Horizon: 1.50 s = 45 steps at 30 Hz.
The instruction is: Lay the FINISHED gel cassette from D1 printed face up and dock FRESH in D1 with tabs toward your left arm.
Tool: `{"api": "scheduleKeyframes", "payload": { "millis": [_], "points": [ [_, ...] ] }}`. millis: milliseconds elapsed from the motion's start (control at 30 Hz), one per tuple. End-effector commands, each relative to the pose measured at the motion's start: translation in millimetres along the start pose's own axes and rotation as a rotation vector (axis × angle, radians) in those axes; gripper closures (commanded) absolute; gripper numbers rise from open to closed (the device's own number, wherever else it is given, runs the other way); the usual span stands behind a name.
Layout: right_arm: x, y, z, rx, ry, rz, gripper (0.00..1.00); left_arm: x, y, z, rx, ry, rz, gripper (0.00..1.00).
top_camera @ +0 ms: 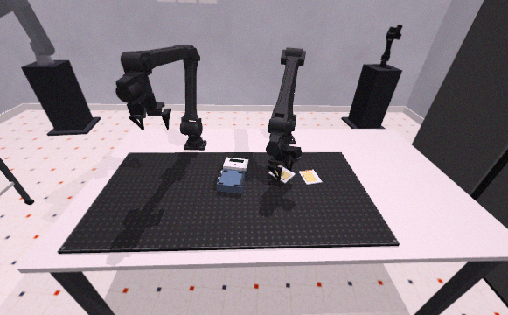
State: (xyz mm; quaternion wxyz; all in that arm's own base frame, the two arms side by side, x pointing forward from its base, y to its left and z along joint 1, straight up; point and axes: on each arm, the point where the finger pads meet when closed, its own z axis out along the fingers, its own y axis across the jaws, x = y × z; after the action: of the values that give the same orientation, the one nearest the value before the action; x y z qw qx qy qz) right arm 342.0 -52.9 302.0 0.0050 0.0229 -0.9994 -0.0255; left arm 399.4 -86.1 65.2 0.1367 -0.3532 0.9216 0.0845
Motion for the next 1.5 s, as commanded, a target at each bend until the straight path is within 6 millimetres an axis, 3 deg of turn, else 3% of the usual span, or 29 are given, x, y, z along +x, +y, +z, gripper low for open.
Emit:
{"api": "scheduleKeyframes", "payload": {
  "millis": [0,333,667,967,1133,1467],
  "points": [
    [-14,-1,-23,0.007,-0.041,-0.015,0.00,-21,-20,-25,0.056,-0.031,-0.020,1.00],
    [-14,-1,-23,0.007,-0.041,-0.015,0.00,-35,-35,-42,0.111,-0.063,-0.040,1.00],
    [-14,-1,-23,0.007,-0.041,-0.015,0.00,-37,-37,-44,0.111,-0.063,-0.040,1.00],
    [-14,-1,-23,0.007,-0.041,-0.015,0.00,-63,-23,-64,0.051,0.014,0.116,1.00],
    [-14,-1,-23,0.007,-0.041,-0.015,0.00,-79,-9,-77,0.044,0.072,0.250,1.00],
    [-14,-1,-23,0.007,-0.041,-0.015,0.00,-108,20,-105,0.051,0.119,0.357,1.00]
  ]
}}
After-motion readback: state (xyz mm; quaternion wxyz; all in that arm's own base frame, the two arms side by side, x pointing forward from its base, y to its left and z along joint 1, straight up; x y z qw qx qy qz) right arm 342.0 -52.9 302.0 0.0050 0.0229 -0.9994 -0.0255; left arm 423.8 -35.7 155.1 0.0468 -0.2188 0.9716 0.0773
